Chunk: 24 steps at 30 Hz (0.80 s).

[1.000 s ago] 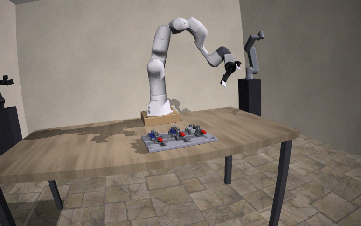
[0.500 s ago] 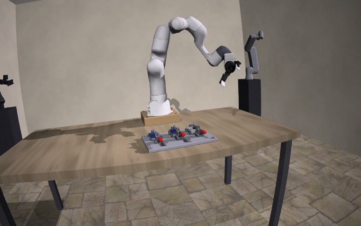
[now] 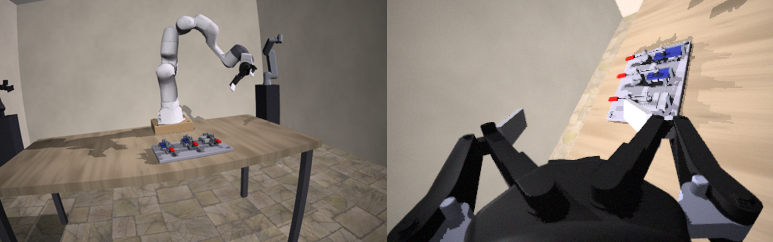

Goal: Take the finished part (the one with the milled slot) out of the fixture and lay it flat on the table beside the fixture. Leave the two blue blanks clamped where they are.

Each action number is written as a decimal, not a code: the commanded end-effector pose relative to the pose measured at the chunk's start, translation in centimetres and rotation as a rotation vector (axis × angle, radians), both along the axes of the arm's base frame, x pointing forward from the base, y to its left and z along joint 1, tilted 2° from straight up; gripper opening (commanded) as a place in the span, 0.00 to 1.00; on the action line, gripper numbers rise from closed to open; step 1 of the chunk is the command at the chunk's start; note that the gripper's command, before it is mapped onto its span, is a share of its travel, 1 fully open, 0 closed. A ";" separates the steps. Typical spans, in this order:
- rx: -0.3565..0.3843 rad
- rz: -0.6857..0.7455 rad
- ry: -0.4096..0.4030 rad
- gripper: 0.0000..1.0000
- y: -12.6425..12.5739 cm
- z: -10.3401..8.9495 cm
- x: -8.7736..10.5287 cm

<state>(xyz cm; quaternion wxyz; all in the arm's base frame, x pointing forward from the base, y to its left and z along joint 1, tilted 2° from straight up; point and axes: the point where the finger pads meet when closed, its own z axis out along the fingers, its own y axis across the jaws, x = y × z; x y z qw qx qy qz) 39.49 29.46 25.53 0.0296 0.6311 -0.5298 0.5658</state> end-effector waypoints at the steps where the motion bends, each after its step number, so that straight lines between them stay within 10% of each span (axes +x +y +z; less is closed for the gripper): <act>1: -0.094 0.035 0.157 1.00 -1.6 -0.1 0.8; 24: -0.122 0.037 0.244 1.00 -3.5 -0.1 1.6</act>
